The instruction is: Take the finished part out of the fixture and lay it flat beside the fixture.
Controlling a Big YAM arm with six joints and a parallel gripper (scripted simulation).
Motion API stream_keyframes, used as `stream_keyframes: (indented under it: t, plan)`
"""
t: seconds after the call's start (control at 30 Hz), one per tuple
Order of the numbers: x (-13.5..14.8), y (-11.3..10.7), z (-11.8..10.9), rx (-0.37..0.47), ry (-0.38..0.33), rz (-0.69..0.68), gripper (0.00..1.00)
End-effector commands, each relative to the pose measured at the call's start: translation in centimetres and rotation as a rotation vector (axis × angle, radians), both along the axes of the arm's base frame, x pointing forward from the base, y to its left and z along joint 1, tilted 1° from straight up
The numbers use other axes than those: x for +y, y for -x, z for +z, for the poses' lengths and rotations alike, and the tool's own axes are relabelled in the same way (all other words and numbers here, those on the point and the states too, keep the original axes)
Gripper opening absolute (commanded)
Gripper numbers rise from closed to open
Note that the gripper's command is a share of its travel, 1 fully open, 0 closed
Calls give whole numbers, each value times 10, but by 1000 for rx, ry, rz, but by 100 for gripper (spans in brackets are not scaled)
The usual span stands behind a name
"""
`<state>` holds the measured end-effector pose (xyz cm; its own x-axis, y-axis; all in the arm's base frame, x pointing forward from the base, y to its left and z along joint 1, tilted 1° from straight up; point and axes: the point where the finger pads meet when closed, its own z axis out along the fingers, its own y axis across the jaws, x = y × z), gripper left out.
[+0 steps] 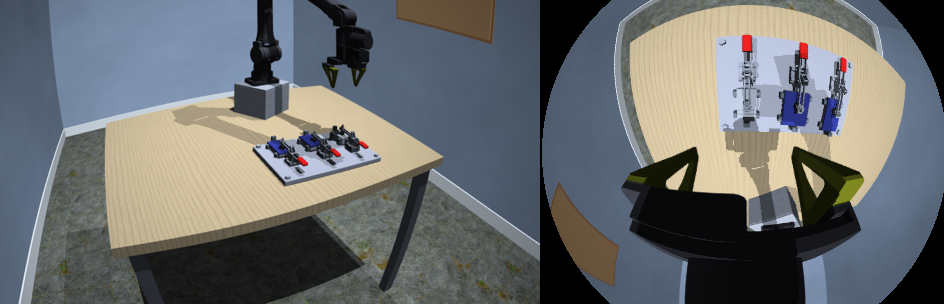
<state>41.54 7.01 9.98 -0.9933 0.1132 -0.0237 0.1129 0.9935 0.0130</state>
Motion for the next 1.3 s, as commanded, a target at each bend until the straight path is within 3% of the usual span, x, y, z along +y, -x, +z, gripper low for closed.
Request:
stream_keyframes:
  t: [0.0, 0.83, 0.87, 1.27]
  plan:
    - [-8, 3, 6, -2, 2, -28, 100]
    - [-10, 4, 3, -2, 5, -32, 100]
    - [-10, 4, 3, -2, 5, -32, 0]
    - [-10, 4, 3, -3, 5, -32, 0]
